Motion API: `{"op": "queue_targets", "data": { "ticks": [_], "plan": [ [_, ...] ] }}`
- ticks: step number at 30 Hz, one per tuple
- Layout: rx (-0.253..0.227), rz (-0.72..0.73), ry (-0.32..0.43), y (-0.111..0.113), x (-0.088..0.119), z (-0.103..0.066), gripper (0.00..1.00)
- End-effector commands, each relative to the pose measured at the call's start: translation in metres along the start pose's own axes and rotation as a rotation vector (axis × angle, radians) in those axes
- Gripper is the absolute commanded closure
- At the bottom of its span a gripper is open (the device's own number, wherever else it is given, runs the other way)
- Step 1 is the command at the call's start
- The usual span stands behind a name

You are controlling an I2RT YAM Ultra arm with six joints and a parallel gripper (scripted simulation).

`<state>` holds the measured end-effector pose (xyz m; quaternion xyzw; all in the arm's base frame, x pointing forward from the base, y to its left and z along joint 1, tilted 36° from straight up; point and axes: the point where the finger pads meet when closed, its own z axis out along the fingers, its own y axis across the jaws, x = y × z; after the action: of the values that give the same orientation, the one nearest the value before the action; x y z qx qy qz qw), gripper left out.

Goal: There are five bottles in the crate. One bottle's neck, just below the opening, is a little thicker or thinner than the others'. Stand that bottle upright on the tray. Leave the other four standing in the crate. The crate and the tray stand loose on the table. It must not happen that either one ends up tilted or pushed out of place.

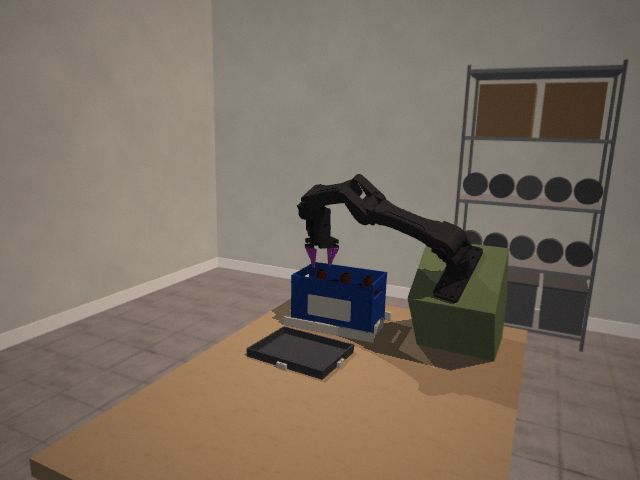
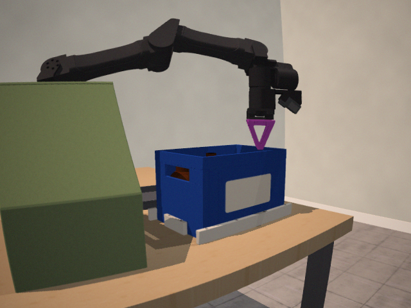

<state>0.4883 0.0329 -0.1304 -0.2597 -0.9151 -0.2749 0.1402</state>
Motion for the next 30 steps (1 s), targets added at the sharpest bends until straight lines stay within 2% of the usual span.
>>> {"op": "queue_targets", "data": {
  "ticks": [1,10,13,30],
  "plan": [
    [-0.019,-0.002,-0.038,0.005,-0.008,-0.016,0.39],
    [-0.030,-0.021,-0.066,0.012,-0.013,-0.020,0.39],
    [-0.020,-0.001,-0.038,0.005,-0.007,-0.011,0.39],
    [-0.019,-0.005,-0.035,0.007,-0.006,0.004,0.39]
  ]
}}
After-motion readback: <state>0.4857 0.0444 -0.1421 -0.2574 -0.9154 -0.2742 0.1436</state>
